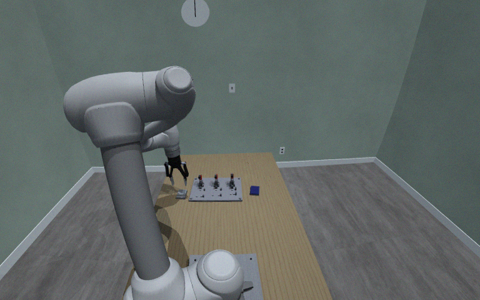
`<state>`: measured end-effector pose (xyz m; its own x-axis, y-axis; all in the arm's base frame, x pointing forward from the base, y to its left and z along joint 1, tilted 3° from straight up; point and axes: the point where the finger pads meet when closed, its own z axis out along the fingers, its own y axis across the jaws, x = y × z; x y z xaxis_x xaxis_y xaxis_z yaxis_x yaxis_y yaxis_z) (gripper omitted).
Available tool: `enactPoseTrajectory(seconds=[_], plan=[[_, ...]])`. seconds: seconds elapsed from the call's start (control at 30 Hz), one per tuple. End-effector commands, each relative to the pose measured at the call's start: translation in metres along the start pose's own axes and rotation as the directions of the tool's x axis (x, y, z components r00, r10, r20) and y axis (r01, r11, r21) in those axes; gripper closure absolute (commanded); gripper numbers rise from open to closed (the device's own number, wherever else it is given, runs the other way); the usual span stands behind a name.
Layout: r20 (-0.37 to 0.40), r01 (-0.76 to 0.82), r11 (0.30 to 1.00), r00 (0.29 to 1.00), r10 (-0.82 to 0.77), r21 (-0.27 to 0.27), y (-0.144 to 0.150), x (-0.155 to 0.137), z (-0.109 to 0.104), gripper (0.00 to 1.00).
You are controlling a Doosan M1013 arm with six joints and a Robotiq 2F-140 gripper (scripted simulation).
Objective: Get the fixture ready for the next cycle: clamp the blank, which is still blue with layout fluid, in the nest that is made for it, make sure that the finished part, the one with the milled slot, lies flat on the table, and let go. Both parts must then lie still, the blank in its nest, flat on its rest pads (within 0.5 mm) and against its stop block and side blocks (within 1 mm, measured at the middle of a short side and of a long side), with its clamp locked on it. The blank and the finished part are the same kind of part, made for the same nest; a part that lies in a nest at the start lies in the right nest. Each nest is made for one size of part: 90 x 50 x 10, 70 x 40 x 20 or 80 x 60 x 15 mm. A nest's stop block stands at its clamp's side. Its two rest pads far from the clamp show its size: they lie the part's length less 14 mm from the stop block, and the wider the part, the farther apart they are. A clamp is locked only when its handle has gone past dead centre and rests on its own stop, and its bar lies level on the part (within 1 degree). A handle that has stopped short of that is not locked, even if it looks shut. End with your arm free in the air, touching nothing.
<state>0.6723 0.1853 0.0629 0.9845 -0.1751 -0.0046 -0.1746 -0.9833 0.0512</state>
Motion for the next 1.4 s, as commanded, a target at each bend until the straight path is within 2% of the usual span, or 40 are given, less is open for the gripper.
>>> enactPoseTrajectory(seconds=[0.0, 0.5, 0.53, 1.37], plan=[[0.000, 0.000, 1.000, 1.000, 0.000, 0.000, 0.0000, 0.0000, -0.0130, 0.46], [0.000, 0.000, 1.000, 1.000, 0.000, 0.000, 0.0000, 0.0000, -0.0159, 0.46], [0.000, 0.000, 1.000, 1.000, 0.000, 0.000, 0.0000, 0.0000, -0.0159, 0.42], [0.000, 0.000, 1.000, 1.000, 0.000, 0.000, 0.0000, 0.0000, -0.0159, 0.42]])
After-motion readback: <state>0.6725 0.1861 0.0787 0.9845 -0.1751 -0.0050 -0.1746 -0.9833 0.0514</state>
